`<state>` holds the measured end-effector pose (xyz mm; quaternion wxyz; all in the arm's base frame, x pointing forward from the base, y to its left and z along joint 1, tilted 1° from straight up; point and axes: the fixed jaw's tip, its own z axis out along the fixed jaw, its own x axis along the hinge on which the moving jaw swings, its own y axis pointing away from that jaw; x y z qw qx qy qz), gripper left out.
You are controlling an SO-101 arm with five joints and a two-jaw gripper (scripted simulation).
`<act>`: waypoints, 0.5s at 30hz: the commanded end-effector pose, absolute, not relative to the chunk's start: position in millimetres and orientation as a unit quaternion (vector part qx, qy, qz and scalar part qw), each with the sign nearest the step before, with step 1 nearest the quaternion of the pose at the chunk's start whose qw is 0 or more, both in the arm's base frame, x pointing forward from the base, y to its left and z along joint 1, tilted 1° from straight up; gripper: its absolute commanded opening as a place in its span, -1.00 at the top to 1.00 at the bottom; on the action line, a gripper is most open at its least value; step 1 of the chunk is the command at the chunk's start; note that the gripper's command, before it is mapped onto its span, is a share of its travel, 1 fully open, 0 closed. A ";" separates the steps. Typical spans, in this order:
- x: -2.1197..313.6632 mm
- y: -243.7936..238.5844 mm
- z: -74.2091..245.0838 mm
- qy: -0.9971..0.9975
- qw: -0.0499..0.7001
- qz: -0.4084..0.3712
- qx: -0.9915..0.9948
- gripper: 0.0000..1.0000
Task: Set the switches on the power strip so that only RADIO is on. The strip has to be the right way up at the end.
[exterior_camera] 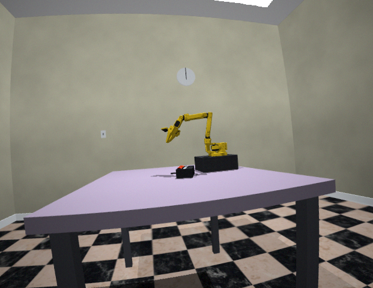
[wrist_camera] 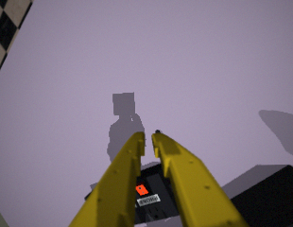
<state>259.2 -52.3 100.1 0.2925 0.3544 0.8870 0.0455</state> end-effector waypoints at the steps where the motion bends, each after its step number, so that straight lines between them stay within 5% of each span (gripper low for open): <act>1: 259.2 -46.7 100.1 0.898 0.288 0.043 0.329 1.00; 15: 256.5 -22.3 95.4 0.946 0.265 0.021 0.187 1.00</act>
